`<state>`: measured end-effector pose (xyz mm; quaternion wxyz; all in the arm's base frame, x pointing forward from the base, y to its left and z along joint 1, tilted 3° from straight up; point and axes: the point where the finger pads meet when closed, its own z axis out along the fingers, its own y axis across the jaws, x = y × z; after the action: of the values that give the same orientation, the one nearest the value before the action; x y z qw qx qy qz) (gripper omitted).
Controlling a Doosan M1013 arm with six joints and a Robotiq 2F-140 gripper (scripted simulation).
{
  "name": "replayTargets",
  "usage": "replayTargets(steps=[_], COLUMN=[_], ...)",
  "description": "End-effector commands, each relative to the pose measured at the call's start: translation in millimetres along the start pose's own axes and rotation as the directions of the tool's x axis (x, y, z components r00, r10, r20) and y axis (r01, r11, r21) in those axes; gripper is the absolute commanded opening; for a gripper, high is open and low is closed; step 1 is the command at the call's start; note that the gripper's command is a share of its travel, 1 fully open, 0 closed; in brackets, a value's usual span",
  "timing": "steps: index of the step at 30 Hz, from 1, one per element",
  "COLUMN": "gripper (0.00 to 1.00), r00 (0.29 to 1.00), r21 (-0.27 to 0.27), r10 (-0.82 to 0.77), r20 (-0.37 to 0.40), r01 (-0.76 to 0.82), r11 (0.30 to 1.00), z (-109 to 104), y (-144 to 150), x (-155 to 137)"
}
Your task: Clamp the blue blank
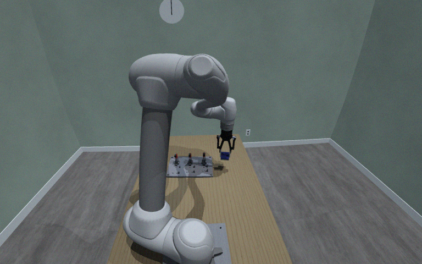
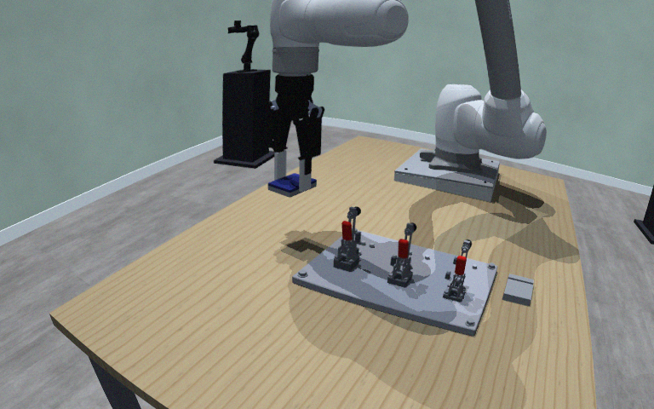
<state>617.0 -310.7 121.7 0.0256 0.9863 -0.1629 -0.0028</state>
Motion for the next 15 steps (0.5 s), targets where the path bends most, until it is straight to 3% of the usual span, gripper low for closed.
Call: replayTargets(steps=[1, 15], gripper=[0.00, 0.00], r00=[1.000, 1.000], r21=[0.000, 0.000], r10=[0.000, -0.007], r20=[0.000, 0.000], r01=[0.000, 0.007], r11=[1.000, 1.000], z=[-1.5, -1.6], y=[0.0, 0.0], x=[0.0, 0.0])
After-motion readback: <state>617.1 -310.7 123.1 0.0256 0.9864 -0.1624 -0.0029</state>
